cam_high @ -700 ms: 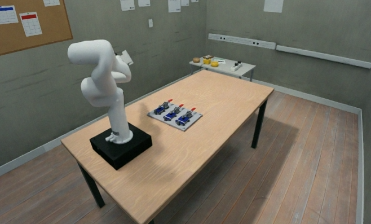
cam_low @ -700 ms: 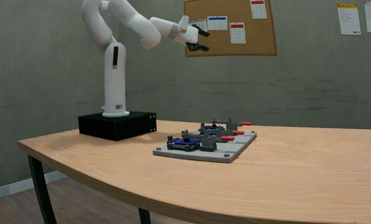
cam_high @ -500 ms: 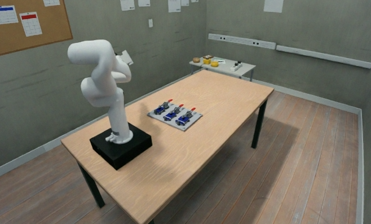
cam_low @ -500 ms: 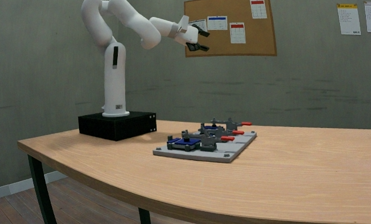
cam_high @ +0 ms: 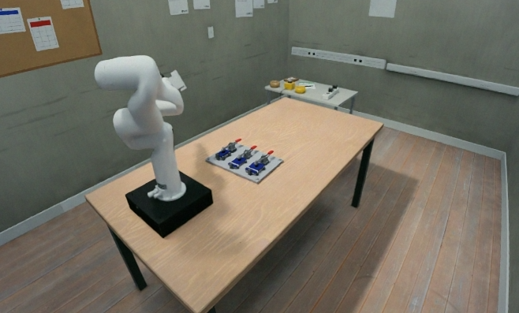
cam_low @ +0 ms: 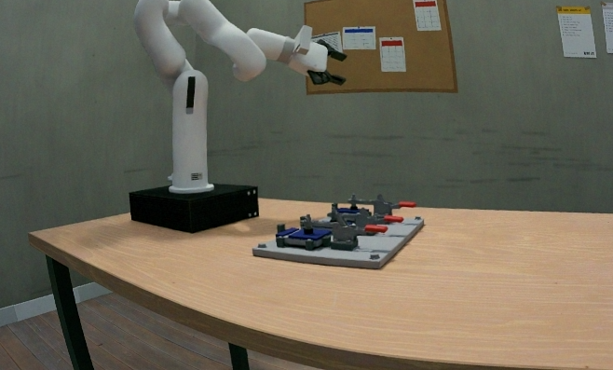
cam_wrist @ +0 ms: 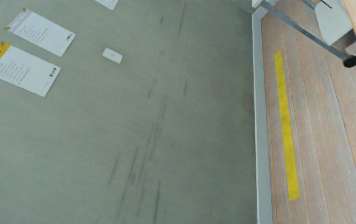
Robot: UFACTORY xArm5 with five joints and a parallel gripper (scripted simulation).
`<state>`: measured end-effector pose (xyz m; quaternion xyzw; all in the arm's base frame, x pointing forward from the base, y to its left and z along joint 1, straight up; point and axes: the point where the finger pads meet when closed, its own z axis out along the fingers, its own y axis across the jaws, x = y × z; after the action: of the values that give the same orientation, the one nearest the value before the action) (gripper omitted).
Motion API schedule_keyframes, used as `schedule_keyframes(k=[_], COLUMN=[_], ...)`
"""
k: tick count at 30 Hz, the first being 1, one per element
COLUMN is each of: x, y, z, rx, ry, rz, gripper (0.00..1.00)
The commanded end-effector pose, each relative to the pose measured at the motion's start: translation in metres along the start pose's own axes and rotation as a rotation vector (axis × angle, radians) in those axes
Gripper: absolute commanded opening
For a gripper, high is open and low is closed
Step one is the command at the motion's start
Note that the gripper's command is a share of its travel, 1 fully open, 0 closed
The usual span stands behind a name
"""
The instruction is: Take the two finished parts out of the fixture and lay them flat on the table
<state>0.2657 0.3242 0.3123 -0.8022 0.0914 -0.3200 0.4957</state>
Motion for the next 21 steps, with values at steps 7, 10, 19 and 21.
schedule_keyframes(k=[7,10,19,21], x=[0.028,0.042,0.078,0.087], y=[0.035,0.055,0.109,0.124], z=[0.019,0.026,0.032,0.032], rx=[-0.156,-0.236,-0.426,-0.476], ry=[0.036,0.065,0.175,0.215], rz=[0.246,0.377,0.718,0.817], gripper=[1.00,1.00,1.00,1.00])
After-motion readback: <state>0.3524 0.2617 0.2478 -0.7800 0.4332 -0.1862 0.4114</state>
